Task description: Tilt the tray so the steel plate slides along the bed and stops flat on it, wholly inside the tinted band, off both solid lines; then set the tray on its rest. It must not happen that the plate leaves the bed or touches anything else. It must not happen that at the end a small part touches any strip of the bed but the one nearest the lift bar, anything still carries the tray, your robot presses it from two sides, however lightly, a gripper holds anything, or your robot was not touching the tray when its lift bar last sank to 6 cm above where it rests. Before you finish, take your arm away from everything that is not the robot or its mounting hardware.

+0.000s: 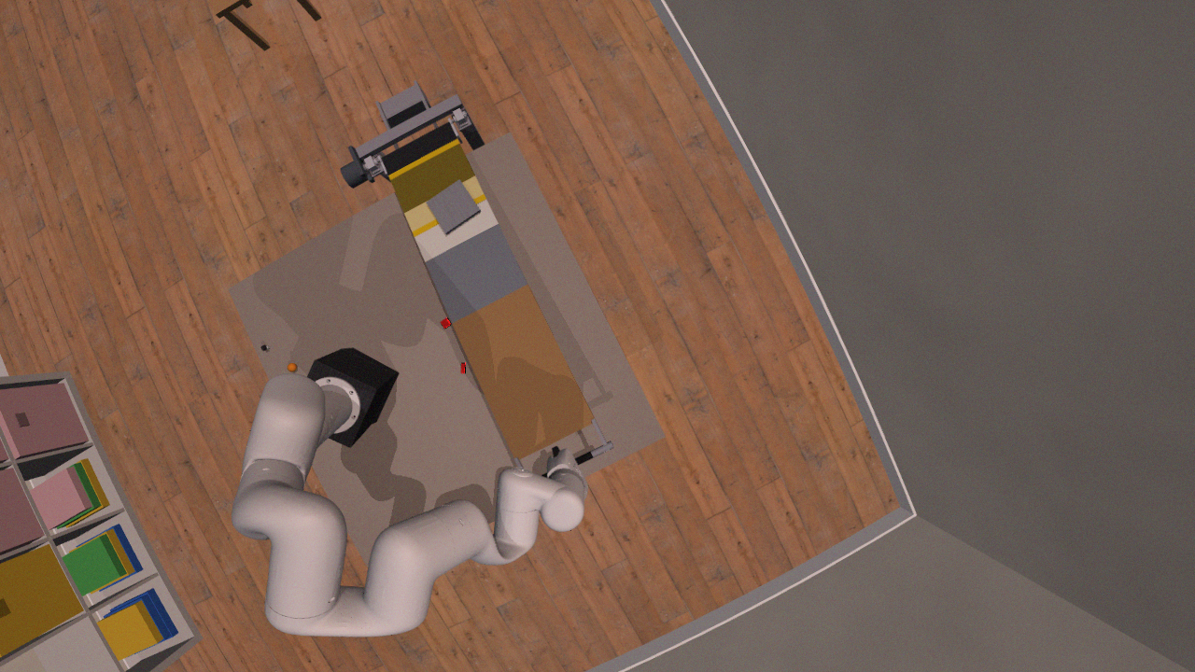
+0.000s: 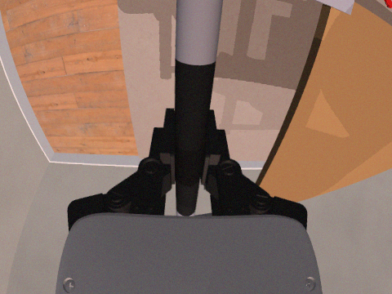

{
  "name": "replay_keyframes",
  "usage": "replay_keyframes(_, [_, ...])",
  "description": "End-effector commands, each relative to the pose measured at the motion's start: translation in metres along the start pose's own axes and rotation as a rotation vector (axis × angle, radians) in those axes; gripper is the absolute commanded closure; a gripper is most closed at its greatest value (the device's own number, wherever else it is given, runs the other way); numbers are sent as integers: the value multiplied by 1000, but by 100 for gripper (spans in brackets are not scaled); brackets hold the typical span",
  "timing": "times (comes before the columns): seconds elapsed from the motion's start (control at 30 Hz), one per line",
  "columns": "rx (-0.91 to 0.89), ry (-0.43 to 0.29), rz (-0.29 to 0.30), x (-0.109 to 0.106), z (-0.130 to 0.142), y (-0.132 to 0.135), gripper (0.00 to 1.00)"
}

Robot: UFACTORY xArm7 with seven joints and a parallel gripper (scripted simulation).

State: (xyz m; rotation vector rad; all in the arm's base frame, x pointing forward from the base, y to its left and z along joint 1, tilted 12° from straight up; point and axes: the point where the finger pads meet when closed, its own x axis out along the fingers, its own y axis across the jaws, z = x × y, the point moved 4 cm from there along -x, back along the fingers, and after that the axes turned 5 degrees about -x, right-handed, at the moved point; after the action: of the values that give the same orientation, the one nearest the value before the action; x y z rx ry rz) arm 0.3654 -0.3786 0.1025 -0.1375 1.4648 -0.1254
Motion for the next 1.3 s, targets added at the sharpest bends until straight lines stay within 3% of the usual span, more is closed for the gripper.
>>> replay_keyframes(0.0, [0,-3,-3,-11,1,0,100])
replay_keyframes(0.1, [0,-3,-3,-62,2,12,100])
replay_keyframes(0.17, [0,-3,-3,-81,2,16,100])
replay_keyframes(0.2, [0,-3,-3,-76,2,15,100])
replay_keyframes(0.3, [0,-3,-3,-25,2,3,100])
replay_keyframes(0.37, [0,-3,-3,-6,1,0,100])
replay_keyframes(1.1, [0,-3,-3,1,1,-2,100])
replay_keyframes(1.27, [0,-3,-3,-73,2,15,100])
